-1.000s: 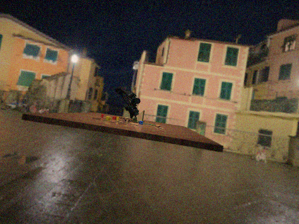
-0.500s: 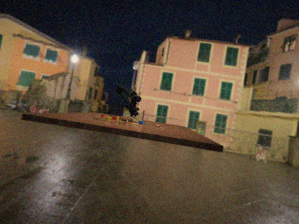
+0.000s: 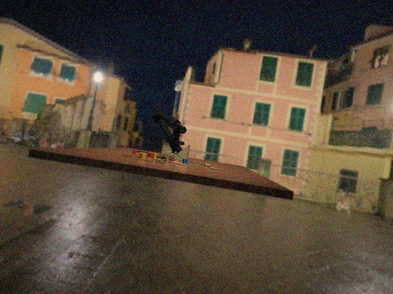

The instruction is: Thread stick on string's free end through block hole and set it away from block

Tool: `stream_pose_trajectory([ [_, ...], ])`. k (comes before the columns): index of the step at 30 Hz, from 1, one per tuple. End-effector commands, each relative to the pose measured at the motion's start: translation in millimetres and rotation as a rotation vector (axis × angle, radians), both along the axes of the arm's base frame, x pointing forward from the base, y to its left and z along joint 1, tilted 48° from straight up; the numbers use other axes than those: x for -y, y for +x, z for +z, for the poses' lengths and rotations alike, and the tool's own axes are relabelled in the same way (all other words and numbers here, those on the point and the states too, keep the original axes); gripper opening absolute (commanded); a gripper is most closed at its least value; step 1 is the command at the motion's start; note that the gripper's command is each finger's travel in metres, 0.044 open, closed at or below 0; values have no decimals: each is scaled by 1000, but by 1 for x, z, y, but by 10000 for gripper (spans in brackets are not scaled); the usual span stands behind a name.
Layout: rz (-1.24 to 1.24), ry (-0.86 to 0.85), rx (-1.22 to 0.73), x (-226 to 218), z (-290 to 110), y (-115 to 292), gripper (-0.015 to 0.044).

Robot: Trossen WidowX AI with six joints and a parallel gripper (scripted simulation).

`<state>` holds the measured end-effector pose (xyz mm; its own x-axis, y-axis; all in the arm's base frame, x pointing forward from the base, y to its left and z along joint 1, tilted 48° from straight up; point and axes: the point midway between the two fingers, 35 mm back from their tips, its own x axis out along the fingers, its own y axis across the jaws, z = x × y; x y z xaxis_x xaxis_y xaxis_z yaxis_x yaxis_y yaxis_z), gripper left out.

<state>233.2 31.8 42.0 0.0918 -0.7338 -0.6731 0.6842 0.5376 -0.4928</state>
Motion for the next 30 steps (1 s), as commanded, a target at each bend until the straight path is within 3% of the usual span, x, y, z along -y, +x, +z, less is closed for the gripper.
stream_pose_trajectory([
  [1,56,-4,-67,-4,-1,3,0],
  [30,593,-61,-724,-33,-19,15,0],
])
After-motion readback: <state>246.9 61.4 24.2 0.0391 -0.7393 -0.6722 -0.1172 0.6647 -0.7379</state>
